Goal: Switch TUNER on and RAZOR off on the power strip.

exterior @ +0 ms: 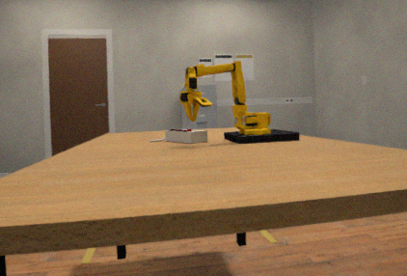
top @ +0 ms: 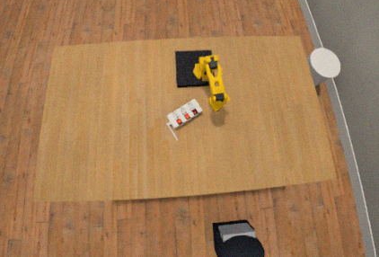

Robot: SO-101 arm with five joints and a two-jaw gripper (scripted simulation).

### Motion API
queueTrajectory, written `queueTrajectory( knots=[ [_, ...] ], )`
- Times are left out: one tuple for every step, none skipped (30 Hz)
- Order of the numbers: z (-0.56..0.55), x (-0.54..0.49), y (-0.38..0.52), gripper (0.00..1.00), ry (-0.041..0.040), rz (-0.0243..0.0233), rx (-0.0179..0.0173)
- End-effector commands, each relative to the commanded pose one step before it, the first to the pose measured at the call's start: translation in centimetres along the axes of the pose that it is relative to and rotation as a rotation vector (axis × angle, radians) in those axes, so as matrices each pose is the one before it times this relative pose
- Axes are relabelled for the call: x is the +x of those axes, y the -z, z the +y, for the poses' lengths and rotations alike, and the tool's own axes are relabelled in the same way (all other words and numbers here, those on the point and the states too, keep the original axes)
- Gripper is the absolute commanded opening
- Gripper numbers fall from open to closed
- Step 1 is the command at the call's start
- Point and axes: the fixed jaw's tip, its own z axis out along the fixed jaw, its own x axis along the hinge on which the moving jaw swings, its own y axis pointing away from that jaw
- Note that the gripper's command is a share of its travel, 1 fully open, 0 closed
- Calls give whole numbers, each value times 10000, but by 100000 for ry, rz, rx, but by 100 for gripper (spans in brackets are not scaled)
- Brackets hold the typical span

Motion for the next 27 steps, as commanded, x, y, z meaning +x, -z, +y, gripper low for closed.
queueTrajectory(
  knots=[
    [1693,-8811,2257,0,-14719,-407,-572],
    [-93,-1672,331,0,-3627,-8,3],
    [-31,-1675,330,0,-3632,-8,2],
    [28,-1676,331,0,-3636,-8,3],
    [91,-1673,330,0,-3639,-8,1],
    [150,-1668,330,0,-3641,-8,2],
    [212,-1658,329,0,-3642,-8,0],
    [0,0,0,0,0,0,0],
    [0,0,0,0,0,0,0],
    [270,-1647,329,0,-3642,-9,1],
    [331,-1631,327,0,-3641,-8,0],
    [388,-1613,327,0,-3639,-9,0],
    [446,-1591,325,0,-3636,-8,-1],
    [500,-1568,325,0,-3632,-9,0],
    [556,-1540,323,0,-3627,-8,-2],
    [607,-1512,323,0,-3621,-8,-1],
    [660,-1479,321,0,-3614,-8,-3],
    [708,-1445,320,0,-3606,-8,-2],
    [756,-1407,318,0,-3597,-8,-3],
    [800,-1370,317,0,-3587,-8,-2],
    [843,-1327,315,0,-3576,-7,-4],
    [883,-1286,314,0,-3564,-8,-3],
    [921,-1240,311,0,-3551,-7,-4],
    [956,-1195,310,0,-3537,-8,-4],
    [0,0,0,0,0,0,0],
    [0,0,0,0,0,0,0],
    [990,-1146,307,0,-3522,-7,-5]
  ],
)
